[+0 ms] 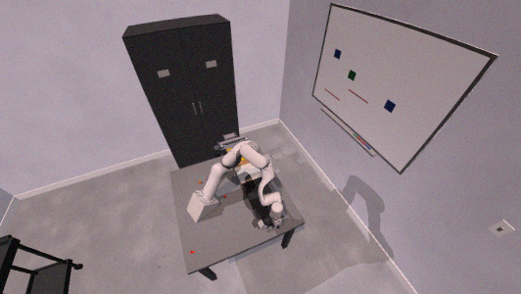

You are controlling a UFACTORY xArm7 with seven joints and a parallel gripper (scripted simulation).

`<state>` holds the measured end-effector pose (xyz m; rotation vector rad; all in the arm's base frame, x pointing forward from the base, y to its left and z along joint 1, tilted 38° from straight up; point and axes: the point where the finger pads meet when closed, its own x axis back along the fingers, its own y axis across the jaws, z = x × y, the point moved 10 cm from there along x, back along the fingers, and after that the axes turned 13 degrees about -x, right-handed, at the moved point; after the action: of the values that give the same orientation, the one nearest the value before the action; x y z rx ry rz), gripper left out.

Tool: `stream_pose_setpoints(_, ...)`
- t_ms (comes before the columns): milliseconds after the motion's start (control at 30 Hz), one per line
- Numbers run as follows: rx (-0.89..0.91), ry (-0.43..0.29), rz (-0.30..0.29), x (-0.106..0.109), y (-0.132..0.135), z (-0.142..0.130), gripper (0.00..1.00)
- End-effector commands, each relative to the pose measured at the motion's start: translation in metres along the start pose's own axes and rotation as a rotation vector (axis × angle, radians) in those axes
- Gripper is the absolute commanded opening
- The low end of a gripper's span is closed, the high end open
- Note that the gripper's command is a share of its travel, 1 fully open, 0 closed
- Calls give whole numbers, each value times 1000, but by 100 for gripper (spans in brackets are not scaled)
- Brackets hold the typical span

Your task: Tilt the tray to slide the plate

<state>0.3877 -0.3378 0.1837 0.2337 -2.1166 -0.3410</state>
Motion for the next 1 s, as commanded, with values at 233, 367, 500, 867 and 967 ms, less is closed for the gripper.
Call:
stream_pose_setpoints(233,0,-3,5,2,-1,-1,0)
stream_pose_setpoints(367,0,-3,5,2,-1,-1,0)
stream_pose_setpoints(500,0,-3,5,2,-1,-1,0)
stream_pose_setpoints(867,0,-3,5,2,-1,-1,40)
stream_pose_setpoints(967,0,-3,5,2,-1,-1,40)
